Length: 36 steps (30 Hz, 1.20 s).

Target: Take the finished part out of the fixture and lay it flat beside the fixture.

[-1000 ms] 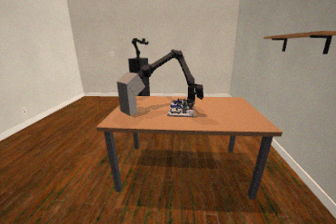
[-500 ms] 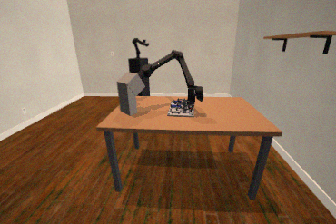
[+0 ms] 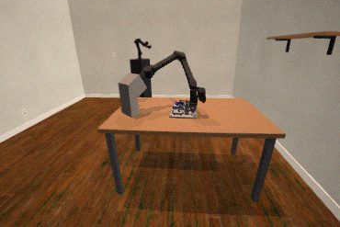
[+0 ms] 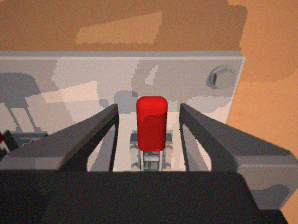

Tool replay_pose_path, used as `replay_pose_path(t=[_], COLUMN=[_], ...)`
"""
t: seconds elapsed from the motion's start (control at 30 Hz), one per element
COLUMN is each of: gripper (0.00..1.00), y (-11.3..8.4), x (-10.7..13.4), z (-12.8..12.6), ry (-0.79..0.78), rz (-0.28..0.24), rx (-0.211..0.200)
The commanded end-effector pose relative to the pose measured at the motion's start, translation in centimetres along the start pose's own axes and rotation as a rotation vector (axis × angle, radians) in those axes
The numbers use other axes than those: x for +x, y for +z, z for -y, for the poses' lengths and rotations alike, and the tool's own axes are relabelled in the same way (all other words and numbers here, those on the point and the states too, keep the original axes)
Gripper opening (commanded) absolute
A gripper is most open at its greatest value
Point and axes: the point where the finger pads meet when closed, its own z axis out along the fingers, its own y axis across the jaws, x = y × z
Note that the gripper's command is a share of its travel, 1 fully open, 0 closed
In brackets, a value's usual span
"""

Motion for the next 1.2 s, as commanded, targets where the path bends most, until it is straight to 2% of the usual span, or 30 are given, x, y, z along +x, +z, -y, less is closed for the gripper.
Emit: replay_pose_path(t=[0.0, 1.17], gripper=[0.45, 0.45], y=[-1.29, -1.60], x=[-1.03, -1.19], z=[1.21, 1.47], ry=[0.018, 0.021], rz=[0.025, 0.029], rx=[0.014, 0.014])
